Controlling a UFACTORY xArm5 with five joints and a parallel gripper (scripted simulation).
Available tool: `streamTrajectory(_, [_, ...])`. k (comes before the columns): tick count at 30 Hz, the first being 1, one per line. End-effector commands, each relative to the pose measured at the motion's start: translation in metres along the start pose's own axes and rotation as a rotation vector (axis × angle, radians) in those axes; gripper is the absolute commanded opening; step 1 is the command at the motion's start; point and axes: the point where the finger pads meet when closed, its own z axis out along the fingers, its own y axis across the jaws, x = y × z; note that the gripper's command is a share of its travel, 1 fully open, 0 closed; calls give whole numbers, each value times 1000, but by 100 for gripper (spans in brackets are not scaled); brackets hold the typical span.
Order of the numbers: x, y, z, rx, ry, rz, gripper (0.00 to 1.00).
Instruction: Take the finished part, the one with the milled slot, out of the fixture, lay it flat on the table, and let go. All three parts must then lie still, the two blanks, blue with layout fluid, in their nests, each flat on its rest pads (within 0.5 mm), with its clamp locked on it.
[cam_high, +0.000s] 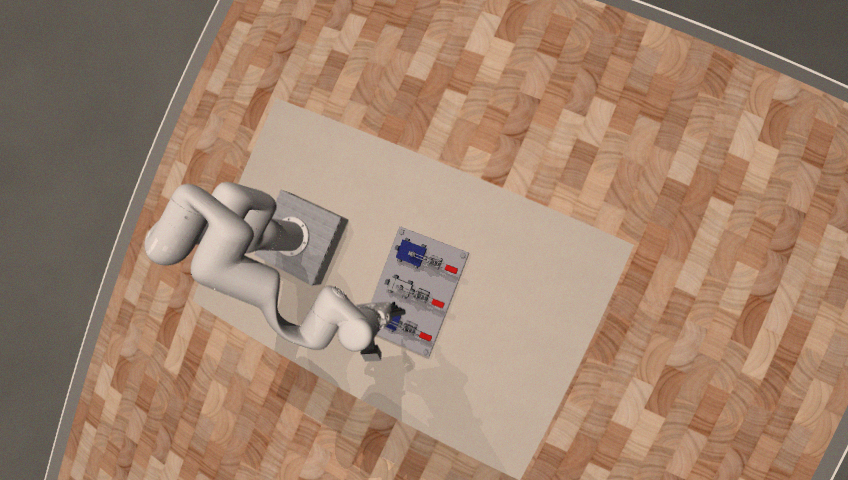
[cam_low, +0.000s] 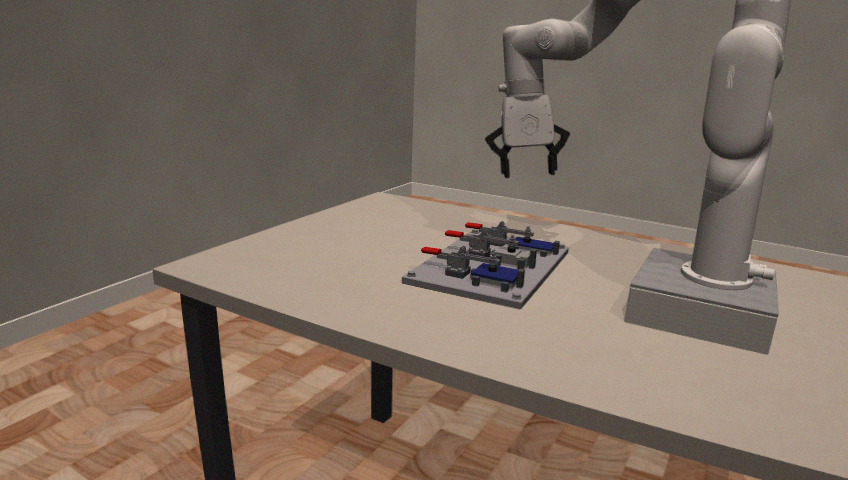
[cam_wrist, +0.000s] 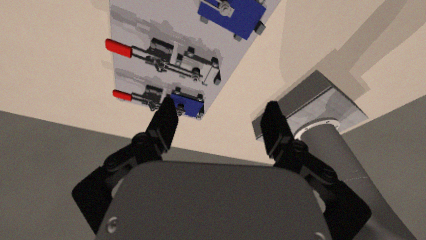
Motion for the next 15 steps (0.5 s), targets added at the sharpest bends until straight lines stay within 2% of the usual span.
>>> streamTrajectory(1, [-7, -5, -4, 19, 20, -166, 100])
streamTrajectory(4, [-8, -6, -4, 21, 24, -200, 100])
streamTrajectory(5, [-13, -8, -6, 28, 34, -295, 100])
streamTrajectory(15, [-29, -15, -10, 45, 74, -622, 100])
